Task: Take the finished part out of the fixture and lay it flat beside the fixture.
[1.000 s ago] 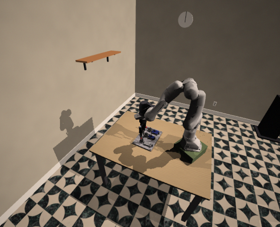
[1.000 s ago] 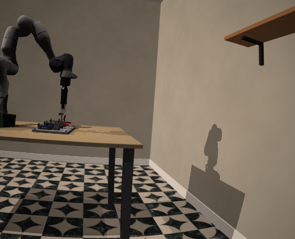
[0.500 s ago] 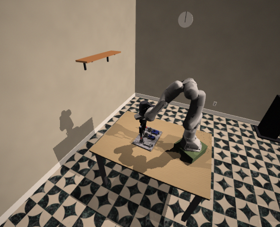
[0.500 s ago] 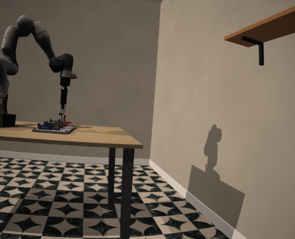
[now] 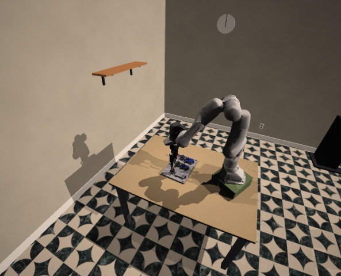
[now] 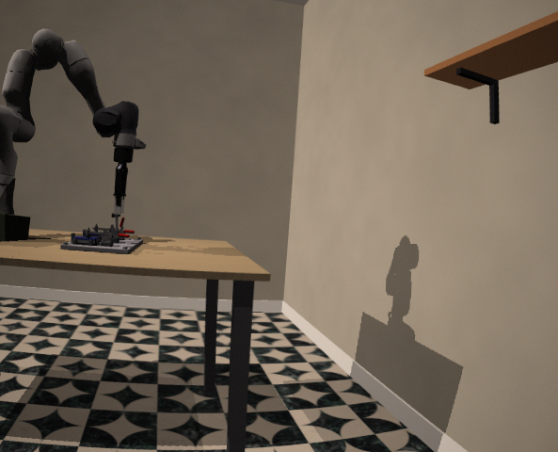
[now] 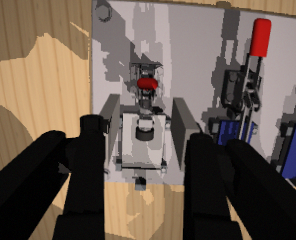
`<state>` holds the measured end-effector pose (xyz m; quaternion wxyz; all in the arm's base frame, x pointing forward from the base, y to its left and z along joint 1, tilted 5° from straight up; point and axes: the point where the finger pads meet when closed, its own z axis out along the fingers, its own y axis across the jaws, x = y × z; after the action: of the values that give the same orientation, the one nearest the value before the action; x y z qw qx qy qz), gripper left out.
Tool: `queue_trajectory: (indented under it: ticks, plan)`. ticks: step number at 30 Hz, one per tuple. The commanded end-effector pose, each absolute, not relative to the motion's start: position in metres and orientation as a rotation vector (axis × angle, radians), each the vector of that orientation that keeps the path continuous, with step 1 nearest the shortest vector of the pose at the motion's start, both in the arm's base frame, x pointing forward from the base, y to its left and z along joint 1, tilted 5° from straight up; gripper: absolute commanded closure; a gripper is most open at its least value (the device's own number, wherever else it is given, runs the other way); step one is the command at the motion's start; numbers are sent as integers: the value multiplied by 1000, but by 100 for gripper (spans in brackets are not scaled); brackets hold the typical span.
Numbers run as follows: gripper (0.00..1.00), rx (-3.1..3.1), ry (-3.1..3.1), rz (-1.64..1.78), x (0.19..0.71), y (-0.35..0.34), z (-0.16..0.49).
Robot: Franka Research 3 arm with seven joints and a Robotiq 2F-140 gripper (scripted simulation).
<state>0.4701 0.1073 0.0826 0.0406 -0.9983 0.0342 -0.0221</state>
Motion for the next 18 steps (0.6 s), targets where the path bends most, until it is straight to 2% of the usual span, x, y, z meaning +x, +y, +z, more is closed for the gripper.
queue_trajectory:
  ticks: [1,3,4,18]
  plan:
    - [72,-3057,102,-68,470,107,83]
    - [72,-3057,102,-68,470,107,83]
    - [42,-3057,102,-68,470,107,83]
    - [42,-3057,102,-68,470,107,82]
